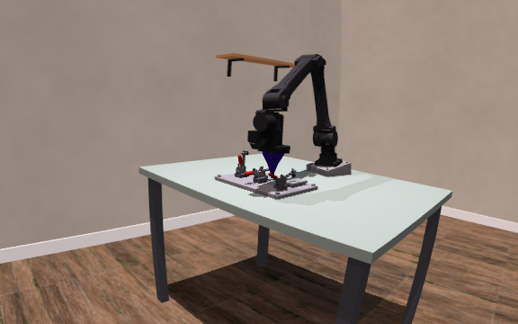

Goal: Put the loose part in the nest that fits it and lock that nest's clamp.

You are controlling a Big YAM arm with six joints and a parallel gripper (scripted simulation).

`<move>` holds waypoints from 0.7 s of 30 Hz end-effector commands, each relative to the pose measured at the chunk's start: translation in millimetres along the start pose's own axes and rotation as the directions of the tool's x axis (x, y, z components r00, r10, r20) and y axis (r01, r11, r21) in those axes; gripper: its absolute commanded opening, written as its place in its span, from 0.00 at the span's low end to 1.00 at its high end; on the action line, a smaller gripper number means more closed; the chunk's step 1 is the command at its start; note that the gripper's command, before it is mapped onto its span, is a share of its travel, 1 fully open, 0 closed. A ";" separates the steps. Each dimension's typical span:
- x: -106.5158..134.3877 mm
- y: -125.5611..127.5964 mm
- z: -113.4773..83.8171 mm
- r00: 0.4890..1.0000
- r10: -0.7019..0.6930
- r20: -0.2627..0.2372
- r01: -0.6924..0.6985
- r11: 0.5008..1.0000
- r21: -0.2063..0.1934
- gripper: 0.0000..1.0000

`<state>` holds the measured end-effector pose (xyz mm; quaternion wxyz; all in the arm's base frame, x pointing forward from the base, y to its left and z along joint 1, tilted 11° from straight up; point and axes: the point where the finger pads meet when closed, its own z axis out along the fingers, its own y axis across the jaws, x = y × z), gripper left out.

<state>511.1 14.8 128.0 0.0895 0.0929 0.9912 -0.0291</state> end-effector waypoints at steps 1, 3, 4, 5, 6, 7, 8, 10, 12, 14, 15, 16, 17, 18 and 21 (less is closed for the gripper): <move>-3.5 8.3 5.3 1.000 -0.007 0.005 0.007 1.000 0.000 0.00; -3.5 8.3 5.3 1.000 -0.007 0.005 0.007 1.000 0.000 0.00; -3.5 8.3 5.3 1.000 -0.007 0.005 0.007 1.000 0.000 0.00; -3.5 8.3 5.3 1.000 -0.007 0.005 0.007 1.000 0.000 0.00; -3.5 8.3 5.3 1.000 -0.007 0.005 0.007 1.000 0.000 0.00; -3.5 8.3 5.3 1.000 -0.007 0.005 0.007 1.000 0.000 0.00; -3.5 8.3 5.3 1.000 -0.007 0.005 0.007 1.000 0.000 0.00; -3.5 8.3 5.3 1.000 -0.007 0.005 0.007 1.000 0.000 0.00; -3.5 8.3 5.3 1.000 -0.007 0.005 0.007 1.000 0.000 0.00; -3.5 8.3 5.3 1.000 -0.007 0.005 0.007 1.000 0.000 0.00; -3.5 8.3 5.3 1.000 -0.007 0.005 0.007 1.000 0.000 0.00; -3.5 8.3 5.3 1.000 -0.007 0.005 0.007 1.000 0.000 0.00; -3.5 8.3 5.4 1.000 -0.007 0.005 0.007 1.000 0.000 0.00; -3.2 8.2 6.0 1.000 -0.007 0.005 0.007 1.000 0.000 0.00; -0.8 7.5 8.7 1.000 -0.008 0.000 0.008 1.000 0.002 0.00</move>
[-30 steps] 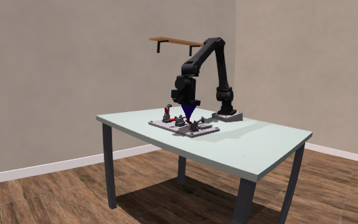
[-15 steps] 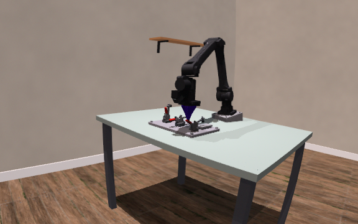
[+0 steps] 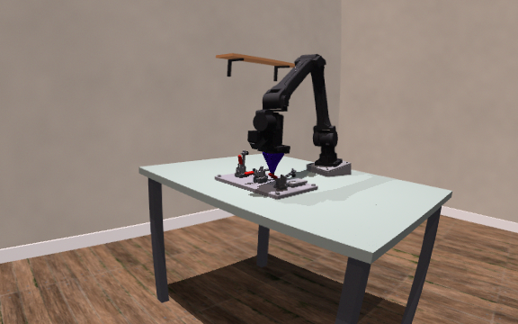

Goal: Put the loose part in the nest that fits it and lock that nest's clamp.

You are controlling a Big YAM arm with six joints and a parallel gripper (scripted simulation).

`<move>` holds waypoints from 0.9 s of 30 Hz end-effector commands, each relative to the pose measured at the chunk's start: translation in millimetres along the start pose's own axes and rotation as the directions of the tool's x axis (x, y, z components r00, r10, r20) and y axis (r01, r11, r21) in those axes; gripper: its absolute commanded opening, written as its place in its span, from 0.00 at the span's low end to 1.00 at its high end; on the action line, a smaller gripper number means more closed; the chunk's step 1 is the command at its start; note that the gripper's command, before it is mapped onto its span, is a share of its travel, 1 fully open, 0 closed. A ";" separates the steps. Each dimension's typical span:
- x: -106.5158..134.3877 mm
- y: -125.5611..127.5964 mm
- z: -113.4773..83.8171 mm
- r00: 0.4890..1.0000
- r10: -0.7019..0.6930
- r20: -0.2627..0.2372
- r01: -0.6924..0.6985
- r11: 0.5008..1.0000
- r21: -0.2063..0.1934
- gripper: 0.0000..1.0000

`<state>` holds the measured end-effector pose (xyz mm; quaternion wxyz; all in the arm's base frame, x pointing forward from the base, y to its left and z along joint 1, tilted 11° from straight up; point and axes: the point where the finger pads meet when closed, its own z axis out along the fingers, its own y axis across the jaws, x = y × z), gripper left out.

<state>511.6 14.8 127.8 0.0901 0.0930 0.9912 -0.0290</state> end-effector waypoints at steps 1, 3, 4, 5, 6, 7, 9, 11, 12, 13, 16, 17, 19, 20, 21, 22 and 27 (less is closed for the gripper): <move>-0.4 7.4 8.5 1.000 -0.008 -0.002 0.008 1.000 0.002 0.00; 0.6 6.9 10.0 1.000 -0.008 -0.004 0.008 1.000 0.003 0.00; 0.6 6.8 10.3 1.000 -0.008 -0.004 0.008 1.000 0.003 0.00; 0.6 6.8 10.4 1.000 -0.008 -0.004 0.008 1.000 0.003 0.00; 0.9 6.7 10.5 1.000 -0.008 -0.006 0.008 1.000 0.003 0.00; 1.3 6.6 10.5 1.000 -0.008 -0.007 0.008 1.000 0.003 0.00; 1.3 6.6 10.5 1.000 -0.008 -0.007 0.008 1.000 0.003 0.00; 1.3 6.6 10.5 1.000 -0.008 -0.007 0.008 1.000 0.003 0.00; 1.3 6.6 10.5 1.000 -0.008 -0.007 0.008 1.000 0.003 0.00; 1.3 6.6 10.5 1.000 -0.008 -0.007 0.008 1.000 0.003 0.00; 1.3 6.6 10.5 1.000 -0.008 -0.007 0.008 1.000 0.003 0.00; 1.3 6.6 10.5 1.000 -0.008 -0.007 0.008 1.000 0.003 0.00; 1.3 6.6 10.5 1.000 -0.008 -0.007 0.008 1.000 0.003 0.00; 1.3 6.6 10.5 1.000 -0.008 -0.007 0.008 1.000 0.003 0.00; 1.3 6.6 10.5 1.000 -0.008 -0.007 0.008 1.000 0.003 0.00; 1.3 6.6 10.5 1.000 -0.008 -0.007 0.008 1.000 0.003 0.00; 1.3 6.6 10.5 1.000 -0.008 -0.007 0.008 1.000 0.003 0.00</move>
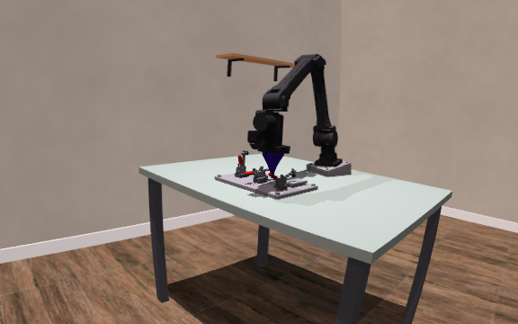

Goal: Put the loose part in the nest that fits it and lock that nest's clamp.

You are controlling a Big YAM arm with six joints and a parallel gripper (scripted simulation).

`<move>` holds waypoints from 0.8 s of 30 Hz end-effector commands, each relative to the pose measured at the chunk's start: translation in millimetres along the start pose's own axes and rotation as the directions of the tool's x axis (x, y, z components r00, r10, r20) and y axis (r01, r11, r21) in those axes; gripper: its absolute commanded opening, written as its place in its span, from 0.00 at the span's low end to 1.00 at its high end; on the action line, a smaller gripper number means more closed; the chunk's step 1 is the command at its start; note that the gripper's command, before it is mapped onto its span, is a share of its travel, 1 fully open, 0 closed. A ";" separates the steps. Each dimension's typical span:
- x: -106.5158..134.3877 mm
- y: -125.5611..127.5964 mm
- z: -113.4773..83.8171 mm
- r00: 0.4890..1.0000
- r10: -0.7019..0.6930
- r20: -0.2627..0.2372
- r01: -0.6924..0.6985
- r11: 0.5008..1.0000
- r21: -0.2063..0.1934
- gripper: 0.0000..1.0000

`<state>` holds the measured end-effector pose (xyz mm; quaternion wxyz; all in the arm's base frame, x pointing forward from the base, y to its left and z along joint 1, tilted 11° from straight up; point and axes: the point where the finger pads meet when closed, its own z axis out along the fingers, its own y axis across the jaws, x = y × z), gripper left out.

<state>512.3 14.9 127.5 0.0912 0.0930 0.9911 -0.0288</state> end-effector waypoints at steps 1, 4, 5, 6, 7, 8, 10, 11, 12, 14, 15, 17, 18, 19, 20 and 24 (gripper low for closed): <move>1.9 6.4 10.0 1.000 -0.009 -0.009 0.009 1.000 0.004 0.00; 1.6 6.4 10.2 1.000 -0.008 -0.007 0.008 1.000 0.003 0.00; 1.2 6.4 10.5 1.000 -0.008 -0.006 0.008 1.000 0.003 0.00; 1.2 6.3 10.9 1.000 -0.008 -0.006 0.008 1.000 0.003 0.00; 1.2 6.3 10.9 1.000 -0.008 -0.006 0.008 1.000 0.003 0.00; 1.2 6.3 10.9 1.000 -0.008 -0.006 0.008 1.000 0.003 0.00; 1.1 6.0 11.7 1.000 -0.008 -0.006 0.008 1.000 0.003 0.00; 0.4 6.0 11.4 1.000 -0.008 -0.005 0.008 1.000 0.003 0.00; -1.1 6.3 10.5 1.000 -0.008 -0.001 0.008 1.000 0.002 0.00; -0.6 6.1 10.4 1.000 -0.008 -0.003 0.008 1.000 0.003 0.00; -0.4 6.1 10.4 1.000 -0.008 -0.004 0.008 1.000 0.003 0.00; -0.4 6.1 10.4 1.000 -0.008 -0.004 0.008 1.000 0.003 0.00; -0.4 6.1 10.4 1.000 -0.008 -0.004 0.008 1.000 0.003 0.00; -0.4 6.1 10.4 1.000 -0.008 -0.004 0.008 1.000 0.003 0.00; -0.4 6.1 10.4 1.000 -0.008 -0.004 0.008 1.000 0.003 0.00; -0.4 6.1 10.4 1.000 -0.008 -0.004 0.008 1.000 0.003 0.00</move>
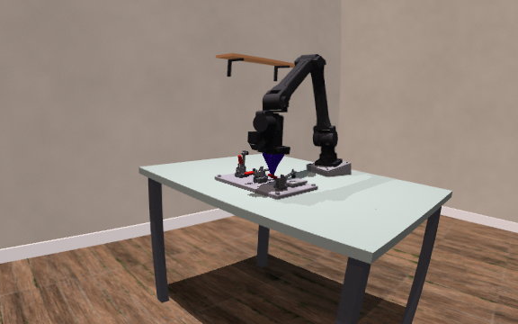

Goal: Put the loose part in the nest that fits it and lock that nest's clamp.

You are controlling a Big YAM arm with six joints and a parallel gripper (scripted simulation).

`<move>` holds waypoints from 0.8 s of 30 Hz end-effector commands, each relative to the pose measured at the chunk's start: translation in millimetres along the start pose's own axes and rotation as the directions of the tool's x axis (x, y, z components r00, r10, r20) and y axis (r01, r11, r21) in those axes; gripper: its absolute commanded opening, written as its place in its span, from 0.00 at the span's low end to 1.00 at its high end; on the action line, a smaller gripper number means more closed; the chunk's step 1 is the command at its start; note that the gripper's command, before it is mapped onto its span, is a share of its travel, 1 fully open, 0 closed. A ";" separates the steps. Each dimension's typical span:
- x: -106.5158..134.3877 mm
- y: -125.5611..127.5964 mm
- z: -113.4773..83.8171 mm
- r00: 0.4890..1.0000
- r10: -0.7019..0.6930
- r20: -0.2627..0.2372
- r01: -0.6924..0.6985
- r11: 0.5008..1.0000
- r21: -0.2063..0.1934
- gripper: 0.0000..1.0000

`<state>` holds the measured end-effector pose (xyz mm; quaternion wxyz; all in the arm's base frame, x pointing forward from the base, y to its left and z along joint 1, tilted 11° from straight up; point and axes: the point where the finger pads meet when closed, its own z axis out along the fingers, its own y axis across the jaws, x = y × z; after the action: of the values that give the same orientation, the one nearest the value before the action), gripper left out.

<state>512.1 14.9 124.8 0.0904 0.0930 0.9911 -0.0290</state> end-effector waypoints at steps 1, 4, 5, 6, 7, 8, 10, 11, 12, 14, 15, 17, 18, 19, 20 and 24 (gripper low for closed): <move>-1.2 6.0 7.7 1.000 -0.008 -0.003 0.008 1.000 0.002 0.00; -1.2 6.0 7.7 1.000 -0.008 -0.003 0.008 1.000 0.002 0.00; -1.2 6.0 7.7 1.000 -0.008 -0.003 0.008 1.000 0.002 0.00; -1.2 6.0 7.7 1.000 -0.008 -0.003 0.008 1.000 0.002 0.00; -1.2 6.0 7.7 1.000 -0.008 -0.003 0.008 1.000 0.002 0.00; -1.2 6.0 7.7 1.000 -0.008 -0.003 0.008 1.000 0.002 0.00; -1.2 6.0 7.7 1.000 -0.008 -0.003 0.008 1.000 0.002 0.00; -1.2 6.0 7.7 1.000 -0.008 -0.003 0.008 1.000 0.002 0.00; -1.2 6.0 7.7 1.000 -0.008 -0.003 0.008 1.000 0.002 0.00; -0.9 6.0 8.3 1.000 -0.008 -0.003 0.008 1.000 0.002 0.00; -0.3 5.8 9.5 1.000 -0.008 -0.003 0.008 1.000 0.003 0.00; 0.3 5.5 10.3 1.000 -0.008 -0.005 0.008 1.000 0.003 0.00; 0.3 5.5 10.3 1.000 -0.008 -0.005 0.008 1.000 0.003 0.00; 0.3 5.4 10.7 1.000 -0.008 -0.005 0.008 1.000 0.003 0.00; 0.3 5.2 11.1 1.000 -0.008 -0.005 0.008 1.000 0.003 0.00; 0.6 5.0 11.5 1.000 -0.008 -0.006 0.008 1.000 0.003 0.00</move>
<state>513.2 14.9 124.0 0.0917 0.0930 0.9910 -0.0288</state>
